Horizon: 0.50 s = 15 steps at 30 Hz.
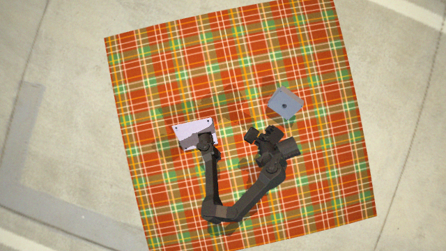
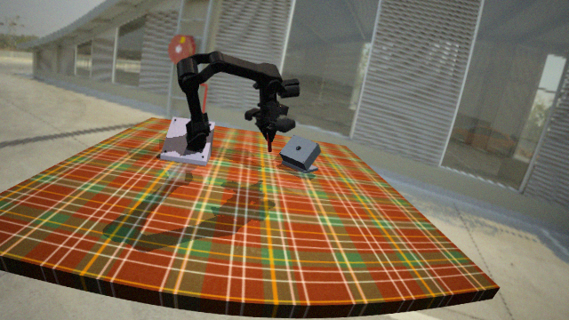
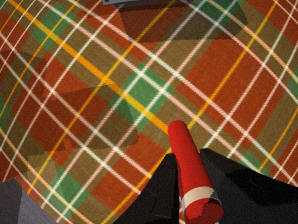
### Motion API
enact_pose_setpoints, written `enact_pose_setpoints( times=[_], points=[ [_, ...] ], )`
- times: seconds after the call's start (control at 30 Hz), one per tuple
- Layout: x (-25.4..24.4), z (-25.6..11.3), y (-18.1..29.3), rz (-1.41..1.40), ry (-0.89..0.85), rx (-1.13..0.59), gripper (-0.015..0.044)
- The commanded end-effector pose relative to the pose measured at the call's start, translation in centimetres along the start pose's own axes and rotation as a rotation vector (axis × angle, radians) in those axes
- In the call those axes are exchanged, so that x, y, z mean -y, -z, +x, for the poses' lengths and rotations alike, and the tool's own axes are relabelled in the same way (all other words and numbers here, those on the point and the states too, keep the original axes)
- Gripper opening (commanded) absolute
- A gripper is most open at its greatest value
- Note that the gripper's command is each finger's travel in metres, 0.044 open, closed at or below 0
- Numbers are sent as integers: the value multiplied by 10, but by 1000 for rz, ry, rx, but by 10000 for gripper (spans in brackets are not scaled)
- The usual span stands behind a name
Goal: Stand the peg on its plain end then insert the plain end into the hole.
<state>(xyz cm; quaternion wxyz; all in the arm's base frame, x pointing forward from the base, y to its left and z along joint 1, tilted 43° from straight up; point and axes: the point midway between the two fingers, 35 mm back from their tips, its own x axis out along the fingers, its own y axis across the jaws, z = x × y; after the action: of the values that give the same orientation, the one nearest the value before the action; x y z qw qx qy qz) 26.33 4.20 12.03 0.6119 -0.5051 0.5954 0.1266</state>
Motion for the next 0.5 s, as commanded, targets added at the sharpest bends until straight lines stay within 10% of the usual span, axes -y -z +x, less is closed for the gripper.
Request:
enact_pose_setpoints(
  times=[0.0, 0.47],
  points=[
    [-2, 2, -7, -22, -3, 38, 0],
    [-2, 1, -33, -73, 12, 168, 0]
  ],
)
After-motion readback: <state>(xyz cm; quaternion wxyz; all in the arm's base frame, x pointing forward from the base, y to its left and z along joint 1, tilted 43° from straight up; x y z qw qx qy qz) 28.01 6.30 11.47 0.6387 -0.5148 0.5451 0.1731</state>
